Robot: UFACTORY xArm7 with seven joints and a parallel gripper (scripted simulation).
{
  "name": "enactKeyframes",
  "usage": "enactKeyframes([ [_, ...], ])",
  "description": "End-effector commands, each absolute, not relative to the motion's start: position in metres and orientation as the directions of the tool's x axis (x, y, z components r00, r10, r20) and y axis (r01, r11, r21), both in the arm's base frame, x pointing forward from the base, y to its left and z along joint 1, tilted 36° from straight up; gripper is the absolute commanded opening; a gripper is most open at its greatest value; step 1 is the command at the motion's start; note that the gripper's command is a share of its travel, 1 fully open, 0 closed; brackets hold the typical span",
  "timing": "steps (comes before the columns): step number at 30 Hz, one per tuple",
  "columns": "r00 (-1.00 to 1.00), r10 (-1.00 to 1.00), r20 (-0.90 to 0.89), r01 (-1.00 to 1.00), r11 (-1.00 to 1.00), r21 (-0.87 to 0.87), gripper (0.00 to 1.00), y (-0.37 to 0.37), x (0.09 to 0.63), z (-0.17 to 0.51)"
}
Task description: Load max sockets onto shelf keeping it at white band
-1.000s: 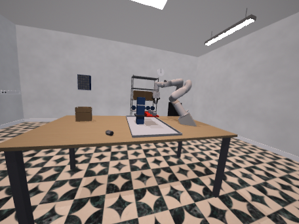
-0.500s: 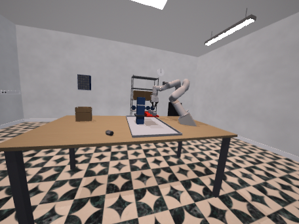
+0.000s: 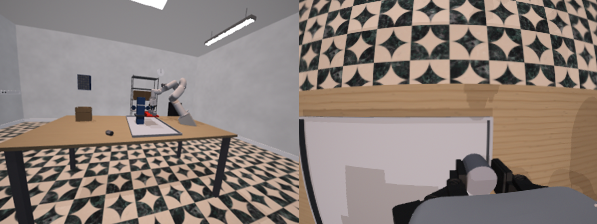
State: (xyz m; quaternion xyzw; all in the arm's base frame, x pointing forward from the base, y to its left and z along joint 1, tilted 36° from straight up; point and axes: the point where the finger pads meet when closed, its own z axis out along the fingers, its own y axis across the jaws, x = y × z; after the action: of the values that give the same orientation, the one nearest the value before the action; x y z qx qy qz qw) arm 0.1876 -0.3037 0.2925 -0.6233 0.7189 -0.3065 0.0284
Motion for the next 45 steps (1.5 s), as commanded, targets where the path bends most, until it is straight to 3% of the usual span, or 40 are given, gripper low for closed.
enactKeyframes([
  [1, -0.223, -0.912, 0.343, -0.878, 0.035, -0.478, 0.00, -0.311, 0.198, 0.286],
  [45, -0.223, -0.912, 0.343, -0.878, 0.035, -0.478, 0.00, -0.327, 0.221, 0.258],
])
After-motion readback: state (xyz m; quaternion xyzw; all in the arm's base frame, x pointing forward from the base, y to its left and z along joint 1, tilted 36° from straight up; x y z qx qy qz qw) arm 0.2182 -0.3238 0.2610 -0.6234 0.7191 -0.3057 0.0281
